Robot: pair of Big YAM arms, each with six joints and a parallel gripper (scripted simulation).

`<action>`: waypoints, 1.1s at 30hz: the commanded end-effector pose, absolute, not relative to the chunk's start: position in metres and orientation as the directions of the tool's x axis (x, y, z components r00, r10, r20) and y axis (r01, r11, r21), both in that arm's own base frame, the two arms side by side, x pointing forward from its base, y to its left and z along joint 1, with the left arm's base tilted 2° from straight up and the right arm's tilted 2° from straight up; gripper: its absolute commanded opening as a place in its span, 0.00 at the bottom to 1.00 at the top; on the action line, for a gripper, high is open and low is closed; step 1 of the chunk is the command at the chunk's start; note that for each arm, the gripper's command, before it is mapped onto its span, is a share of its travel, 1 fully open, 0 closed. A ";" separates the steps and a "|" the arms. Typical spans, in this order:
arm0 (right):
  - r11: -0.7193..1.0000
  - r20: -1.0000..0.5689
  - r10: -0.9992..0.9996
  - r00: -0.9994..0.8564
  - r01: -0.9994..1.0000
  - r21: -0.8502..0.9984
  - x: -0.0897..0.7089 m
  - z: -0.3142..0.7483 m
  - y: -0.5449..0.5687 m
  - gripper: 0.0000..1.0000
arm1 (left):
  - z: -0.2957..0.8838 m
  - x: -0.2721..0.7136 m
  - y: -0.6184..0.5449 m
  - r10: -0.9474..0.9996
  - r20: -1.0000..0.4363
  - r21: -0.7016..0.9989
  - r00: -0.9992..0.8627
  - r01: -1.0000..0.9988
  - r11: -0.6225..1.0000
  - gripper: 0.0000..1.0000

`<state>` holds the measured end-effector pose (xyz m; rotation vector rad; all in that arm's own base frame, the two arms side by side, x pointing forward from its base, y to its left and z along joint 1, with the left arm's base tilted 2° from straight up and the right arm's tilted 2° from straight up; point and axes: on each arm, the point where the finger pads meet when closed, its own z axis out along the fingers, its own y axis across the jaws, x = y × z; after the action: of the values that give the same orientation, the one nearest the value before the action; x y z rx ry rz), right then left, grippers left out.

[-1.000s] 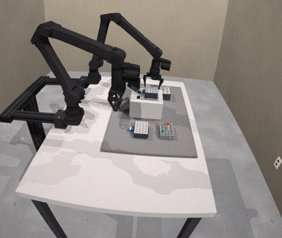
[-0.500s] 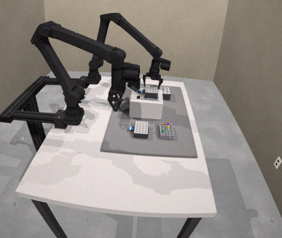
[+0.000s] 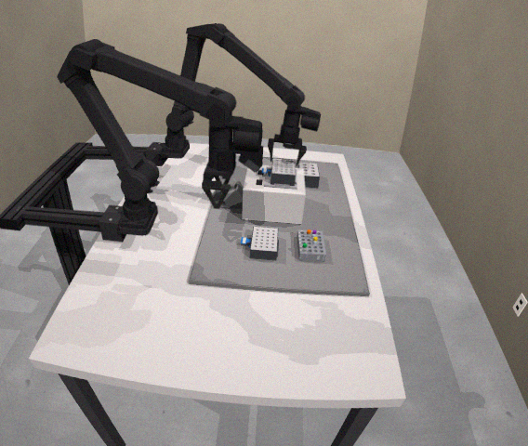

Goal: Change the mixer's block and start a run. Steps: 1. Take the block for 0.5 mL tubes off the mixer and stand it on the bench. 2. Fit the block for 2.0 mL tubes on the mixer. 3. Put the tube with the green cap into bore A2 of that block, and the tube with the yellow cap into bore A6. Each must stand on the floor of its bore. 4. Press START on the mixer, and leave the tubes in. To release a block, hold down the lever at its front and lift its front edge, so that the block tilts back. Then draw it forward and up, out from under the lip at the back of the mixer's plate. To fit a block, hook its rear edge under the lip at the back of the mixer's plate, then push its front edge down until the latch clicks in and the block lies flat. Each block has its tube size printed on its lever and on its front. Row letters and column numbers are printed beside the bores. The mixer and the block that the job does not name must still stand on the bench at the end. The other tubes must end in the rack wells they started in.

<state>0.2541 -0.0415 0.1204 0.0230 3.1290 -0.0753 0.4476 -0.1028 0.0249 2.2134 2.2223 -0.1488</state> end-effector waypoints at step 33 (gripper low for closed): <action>0.998 -0.063 0.019 -0.998 0.023 -0.057 0.268 0.137 -0.046 1.00 | 0.052 0.452 -0.105 0.997 -0.074 -0.058 0.003 0.998 -0.007 1.00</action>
<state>0.2526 -0.0413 0.1190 0.0229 3.1328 -0.0746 0.4513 -0.1047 0.0465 2.2143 2.2184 -0.1461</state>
